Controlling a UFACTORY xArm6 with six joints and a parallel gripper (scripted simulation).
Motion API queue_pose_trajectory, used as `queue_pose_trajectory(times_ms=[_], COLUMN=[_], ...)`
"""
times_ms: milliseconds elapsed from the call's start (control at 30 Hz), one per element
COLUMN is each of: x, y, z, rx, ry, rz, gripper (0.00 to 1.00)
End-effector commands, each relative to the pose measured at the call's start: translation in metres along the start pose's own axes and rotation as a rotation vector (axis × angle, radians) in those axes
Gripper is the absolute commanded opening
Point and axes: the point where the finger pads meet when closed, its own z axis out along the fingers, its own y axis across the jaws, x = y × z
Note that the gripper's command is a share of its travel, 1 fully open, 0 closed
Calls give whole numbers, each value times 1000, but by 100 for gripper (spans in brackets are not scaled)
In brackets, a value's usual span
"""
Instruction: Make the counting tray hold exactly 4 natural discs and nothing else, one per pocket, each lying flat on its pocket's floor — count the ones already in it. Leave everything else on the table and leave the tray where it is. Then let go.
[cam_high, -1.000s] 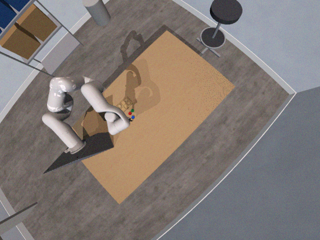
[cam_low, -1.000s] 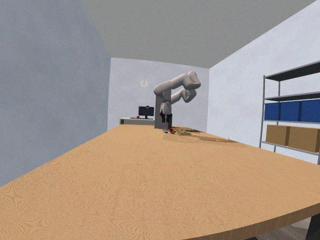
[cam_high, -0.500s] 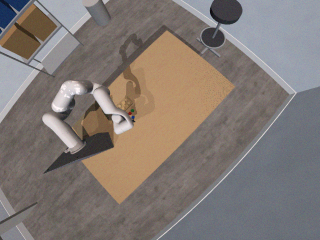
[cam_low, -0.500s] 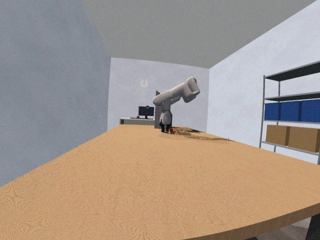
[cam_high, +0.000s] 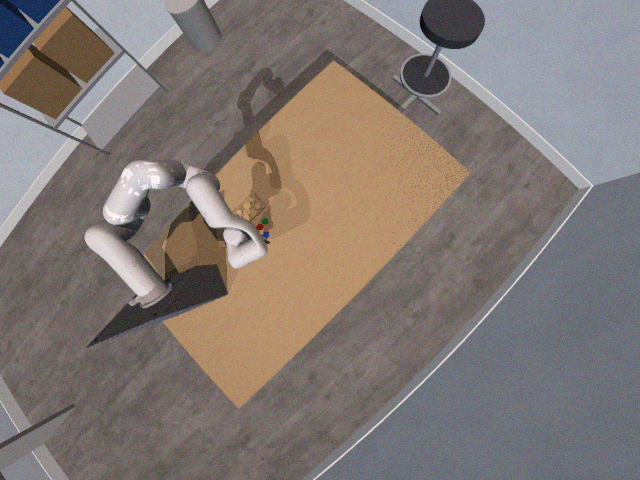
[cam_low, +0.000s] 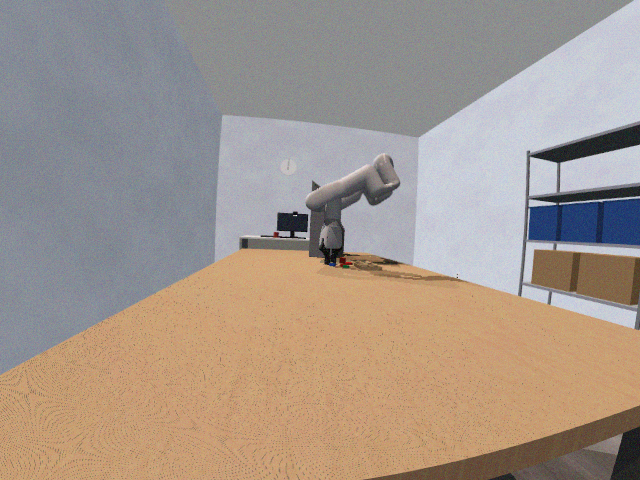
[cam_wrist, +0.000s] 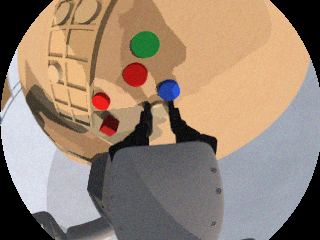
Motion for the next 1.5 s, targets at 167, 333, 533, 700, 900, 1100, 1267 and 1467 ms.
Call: queue_pose_trajectory(times_ms=[167, 333, 533, 700, 900, 1100, 1267, 1467], x=[1, 1, 1, 1, 1, 1, 1, 96], y=[0, 0, 0, 0, 1, 1, 0, -65], z=[-1, -1, -1, -1, -31, -84, -101, -112], rx=[-1, -1, -1, -1, 0, 0, -1, -7], ry=[3, 3, 3, 3, 3, 4, 3, -4], rz=[2, 2, 2, 2, 2, 1, 2, 2], gripper=[0, 0, 0, 0, 0, 0, 0, 0])
